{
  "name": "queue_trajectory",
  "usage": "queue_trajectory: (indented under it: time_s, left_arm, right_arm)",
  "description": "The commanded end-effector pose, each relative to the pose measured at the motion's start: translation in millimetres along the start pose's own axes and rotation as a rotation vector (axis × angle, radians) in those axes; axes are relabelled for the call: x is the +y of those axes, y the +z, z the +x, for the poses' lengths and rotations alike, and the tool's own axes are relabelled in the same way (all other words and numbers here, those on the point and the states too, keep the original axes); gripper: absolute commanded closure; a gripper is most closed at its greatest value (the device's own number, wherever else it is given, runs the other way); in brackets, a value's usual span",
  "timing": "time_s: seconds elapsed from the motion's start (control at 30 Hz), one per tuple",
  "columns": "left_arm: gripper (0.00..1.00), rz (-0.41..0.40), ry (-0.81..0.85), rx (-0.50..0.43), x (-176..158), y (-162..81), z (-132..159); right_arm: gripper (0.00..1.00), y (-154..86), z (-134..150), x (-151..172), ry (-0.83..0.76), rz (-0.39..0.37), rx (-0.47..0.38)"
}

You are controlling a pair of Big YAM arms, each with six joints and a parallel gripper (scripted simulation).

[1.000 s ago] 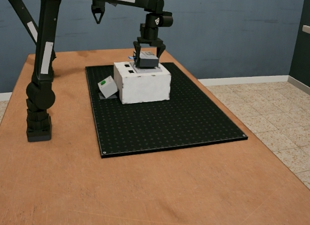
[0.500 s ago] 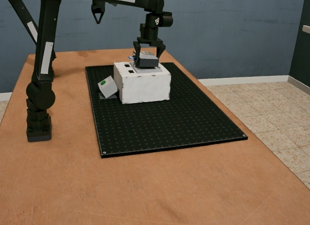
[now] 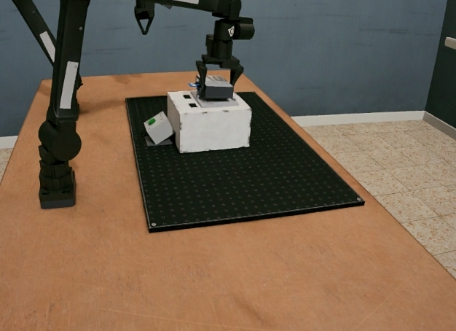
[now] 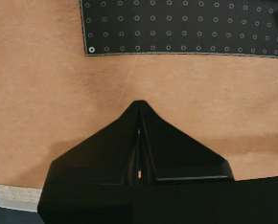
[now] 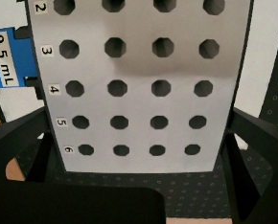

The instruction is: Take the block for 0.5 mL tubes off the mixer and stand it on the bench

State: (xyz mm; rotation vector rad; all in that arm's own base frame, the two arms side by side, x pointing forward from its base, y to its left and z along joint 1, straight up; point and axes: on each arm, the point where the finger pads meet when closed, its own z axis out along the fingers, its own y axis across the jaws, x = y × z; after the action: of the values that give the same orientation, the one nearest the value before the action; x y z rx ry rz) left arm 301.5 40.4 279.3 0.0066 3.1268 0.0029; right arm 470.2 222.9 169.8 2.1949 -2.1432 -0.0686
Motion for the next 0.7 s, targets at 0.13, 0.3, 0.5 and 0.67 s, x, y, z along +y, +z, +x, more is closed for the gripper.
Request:
queue_trajectory:
  time_s: [0.13,0.3,0.5,0.67]
  left_arm:
    - [1.0,-0.006,0.02,-0.041,-3,-14,-5]
    - [1.0,-0.004,0.02,-0.029,-3,-10,-3]
    - [1.0,-0.002,0.02,-0.014,-3,-4,1]
    - [1.0,-0.002,0.019,-0.008,-3,-2,2]
  right_arm:
    - [1.0,-76,-14,-18,0.006,0.162,-0.076]
    - [1.0,-77,-12,-15,0.006,0.154,-0.072]
    - [1.0,-79,-10,-9,0.006,0.144,-0.067]
    - [1.0,-77,-10,-9,0.006,0.135,-0.063]
